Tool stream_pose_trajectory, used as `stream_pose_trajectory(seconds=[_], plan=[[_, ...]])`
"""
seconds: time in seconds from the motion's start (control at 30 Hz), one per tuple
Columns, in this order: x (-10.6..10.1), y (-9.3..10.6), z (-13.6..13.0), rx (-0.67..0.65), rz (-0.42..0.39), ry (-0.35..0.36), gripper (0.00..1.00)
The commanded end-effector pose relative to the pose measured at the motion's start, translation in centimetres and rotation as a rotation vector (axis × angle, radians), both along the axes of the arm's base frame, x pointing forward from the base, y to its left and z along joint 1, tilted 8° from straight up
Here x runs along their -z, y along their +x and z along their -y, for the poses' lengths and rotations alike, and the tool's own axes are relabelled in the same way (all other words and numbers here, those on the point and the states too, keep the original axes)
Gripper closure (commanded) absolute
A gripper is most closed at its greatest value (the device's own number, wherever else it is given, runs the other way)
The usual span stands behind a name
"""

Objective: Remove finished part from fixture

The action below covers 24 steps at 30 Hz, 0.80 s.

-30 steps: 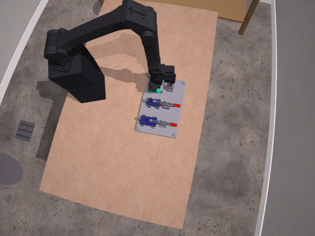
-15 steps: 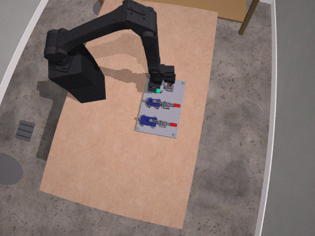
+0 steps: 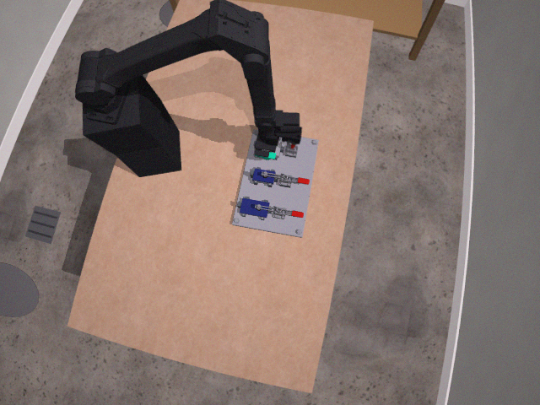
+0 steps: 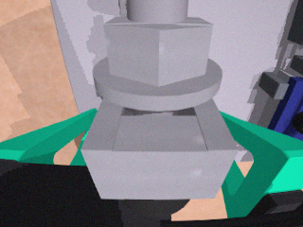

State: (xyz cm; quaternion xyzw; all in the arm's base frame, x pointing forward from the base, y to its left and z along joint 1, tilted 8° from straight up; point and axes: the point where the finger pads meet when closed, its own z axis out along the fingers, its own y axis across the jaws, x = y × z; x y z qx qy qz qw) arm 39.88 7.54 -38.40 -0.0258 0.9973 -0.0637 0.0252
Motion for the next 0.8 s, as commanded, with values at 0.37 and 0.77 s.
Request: stream_pose_trajectory(seconds=[0.37,0.77], plan=[[0.59,-0.79,0.76,0.007,-0.013,-0.002,0.08],[0.62,-0.84,0.78,0.006,-0.013,-0.002,0.08]])
